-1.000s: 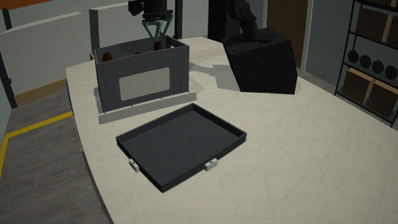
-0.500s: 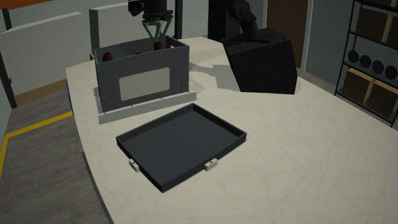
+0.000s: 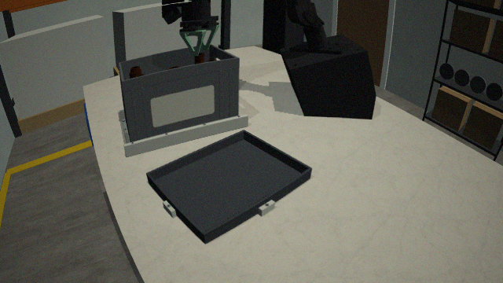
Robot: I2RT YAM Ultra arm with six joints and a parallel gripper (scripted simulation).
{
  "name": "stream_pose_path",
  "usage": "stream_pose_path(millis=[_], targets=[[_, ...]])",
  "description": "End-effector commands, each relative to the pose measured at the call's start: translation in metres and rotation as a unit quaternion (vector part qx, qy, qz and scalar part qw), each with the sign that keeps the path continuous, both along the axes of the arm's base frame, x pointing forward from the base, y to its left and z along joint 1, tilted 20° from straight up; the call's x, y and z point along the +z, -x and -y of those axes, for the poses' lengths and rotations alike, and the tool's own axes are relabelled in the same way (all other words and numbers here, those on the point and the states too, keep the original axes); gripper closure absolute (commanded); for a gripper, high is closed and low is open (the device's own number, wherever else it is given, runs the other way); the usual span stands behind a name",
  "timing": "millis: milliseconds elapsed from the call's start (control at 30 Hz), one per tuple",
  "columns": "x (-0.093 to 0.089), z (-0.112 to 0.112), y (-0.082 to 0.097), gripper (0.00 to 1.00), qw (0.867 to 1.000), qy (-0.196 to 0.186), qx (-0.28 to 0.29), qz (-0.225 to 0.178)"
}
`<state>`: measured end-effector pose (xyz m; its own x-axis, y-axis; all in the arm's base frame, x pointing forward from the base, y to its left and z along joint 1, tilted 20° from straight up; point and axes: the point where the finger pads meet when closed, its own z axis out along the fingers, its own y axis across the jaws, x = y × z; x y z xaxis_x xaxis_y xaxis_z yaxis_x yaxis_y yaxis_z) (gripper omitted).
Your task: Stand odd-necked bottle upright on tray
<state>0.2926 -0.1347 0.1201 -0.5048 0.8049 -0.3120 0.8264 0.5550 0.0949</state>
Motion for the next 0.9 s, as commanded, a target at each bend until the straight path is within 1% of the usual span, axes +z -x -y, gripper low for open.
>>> stream_pose_path(millis=[0, 33, 100, 133, 300, 333, 433, 533, 567, 667, 700, 767, 800, 867], targets=[[0.022, 0.007, -0.012, 0.39, 0.999, 0.018, -0.001, 0.040], [0.017, 0.008, -0.012, 0.39, 0.999, 0.016, -0.002, 0.035], [-0.003, 0.005, -0.004, 0.39, 1.000, 0.005, -0.002, 0.009], [-0.006, 0.005, -0.004, 0.39, 1.000, 0.004, -0.001, 0.007], [-0.003, 0.008, -0.008, 0.39, 1.000, 0.009, -0.002, 0.018], [-0.006, 0.007, -0.005, 0.39, 1.000, 0.008, -0.002, 0.015], [-0.012, 0.007, -0.008, 0.39, 1.000, 0.006, 0.000, 0.011], [-0.012, 0.006, -0.006, 0.39, 1.000, 0.006, 0.000, 0.013], [0.006, 0.011, -0.017, 0.39, 0.999, 0.017, -0.002, 0.039], [-0.014, 0.009, -0.010, 0.39, 1.000, 0.007, -0.002, 0.013], [-0.017, 0.008, -0.008, 0.39, 1.000, 0.005, -0.001, 0.010], [-0.014, 0.007, -0.008, 0.39, 1.000, 0.008, 0.000, 0.017], [-0.009, 0.010, -0.013, 0.39, 1.000, 0.011, 0.000, 0.024], [-0.012, 0.010, -0.012, 0.39, 1.000, 0.010, -0.001, 0.020]])
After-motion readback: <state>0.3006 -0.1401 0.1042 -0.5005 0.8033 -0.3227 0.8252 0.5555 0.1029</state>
